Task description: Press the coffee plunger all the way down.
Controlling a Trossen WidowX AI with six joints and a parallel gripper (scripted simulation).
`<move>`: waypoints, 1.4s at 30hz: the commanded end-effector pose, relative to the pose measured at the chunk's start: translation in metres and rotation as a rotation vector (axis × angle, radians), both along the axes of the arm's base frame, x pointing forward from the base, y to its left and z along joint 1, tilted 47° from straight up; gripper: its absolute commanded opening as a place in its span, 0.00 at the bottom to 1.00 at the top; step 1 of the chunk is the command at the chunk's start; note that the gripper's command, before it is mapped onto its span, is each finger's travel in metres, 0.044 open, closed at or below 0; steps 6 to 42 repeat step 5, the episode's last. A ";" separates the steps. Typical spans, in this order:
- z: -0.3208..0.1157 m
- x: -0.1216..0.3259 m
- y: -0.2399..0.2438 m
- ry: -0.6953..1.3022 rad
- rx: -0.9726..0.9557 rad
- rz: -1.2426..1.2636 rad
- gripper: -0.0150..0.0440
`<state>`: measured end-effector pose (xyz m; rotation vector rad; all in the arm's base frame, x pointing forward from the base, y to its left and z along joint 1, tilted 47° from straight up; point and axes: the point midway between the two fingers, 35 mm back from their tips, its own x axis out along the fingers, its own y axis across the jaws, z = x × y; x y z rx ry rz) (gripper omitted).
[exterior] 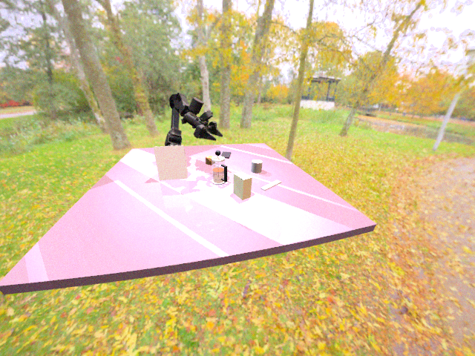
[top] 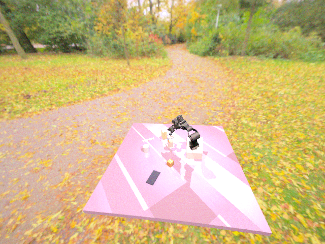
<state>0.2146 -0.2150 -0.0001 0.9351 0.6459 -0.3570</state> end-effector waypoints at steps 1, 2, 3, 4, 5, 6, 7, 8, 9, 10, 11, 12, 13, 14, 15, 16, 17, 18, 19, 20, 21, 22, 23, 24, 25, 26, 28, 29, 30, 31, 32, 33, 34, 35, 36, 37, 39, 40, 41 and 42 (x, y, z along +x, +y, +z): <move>0.003 -0.002 0.001 -0.001 0.008 0.009 1.00; 0.003 -0.002 0.001 -0.001 0.008 0.009 1.00; 0.003 -0.002 0.001 -0.001 0.008 0.009 1.00; 0.003 -0.002 0.001 -0.001 0.008 0.009 1.00; 0.003 -0.002 0.001 -0.001 0.008 0.009 1.00; 0.003 -0.002 0.001 -0.001 0.008 0.009 1.00; 0.003 -0.002 0.001 -0.001 0.008 0.009 1.00; 0.003 -0.002 0.001 -0.001 0.008 0.009 1.00; 0.003 -0.002 0.001 -0.001 0.008 0.009 1.00; 0.003 -0.002 0.001 -0.001 0.008 0.009 1.00; 0.003 -0.002 0.001 -0.001 0.008 0.009 1.00; 0.003 -0.002 0.001 -0.001 0.008 0.009 1.00; 0.003 -0.002 0.001 -0.001 0.008 0.009 1.00; 0.003 -0.002 0.001 -0.001 0.008 0.009 1.00; 0.003 -0.002 0.001 -0.001 0.008 0.009 1.00; 0.003 -0.002 0.001 -0.001 0.008 0.009 1.00; 0.003 -0.002 0.001 -0.001 0.008 0.009 1.00; 0.003 -0.002 0.001 -0.001 0.008 0.009 1.00; 0.003 -0.002 0.001 -0.001 0.008 0.009 1.00; 0.003 -0.002 0.001 -0.001 0.008 0.009 1.00; 0.003 -0.002 0.001 -0.001 0.008 0.009 1.00; 0.003 -0.002 0.001 -0.001 0.008 0.009 1.00; 0.003 -0.002 0.001 -0.001 0.008 0.009 1.00; 0.003 -0.002 0.001 -0.001 0.008 0.009 1.00; 0.003 -0.002 0.001 -0.001 0.008 0.009 1.00; 0.003 -0.002 0.001 -0.001 0.008 0.009 1.00; 0.003 -0.002 0.001 -0.001 0.008 0.009 1.00; 0.003 -0.002 0.001 -0.001 0.008 0.009 1.00; 0.003 -0.002 0.001 -0.001 0.008 0.009 1.00; 0.003 -0.002 0.001 -0.001 0.008 0.009 1.00; 0.003 -0.002 0.001 -0.001 0.008 0.009 1.00; 0.003 -0.002 0.001 -0.001 0.008 0.009 1.00; 0.003 -0.002 0.001 -0.001 0.008 0.009 1.00; 0.003 -0.002 0.001 -0.001 0.008 0.009 1.00; 0.003 -0.002 0.001 -0.001 0.008 0.009 1.00; 0.003 -0.002 0.001 -0.001 0.008 0.009 1.00; 0.003 -0.002 0.001 -0.001 0.008 0.009 1.00; 0.003 -0.002 0.001 -0.001 0.008 0.009 1.00; 0.003 -0.002 0.001 -0.001 0.008 0.009 1.00; 0.003 -0.002 0.001 -0.001 0.008 0.009 1.00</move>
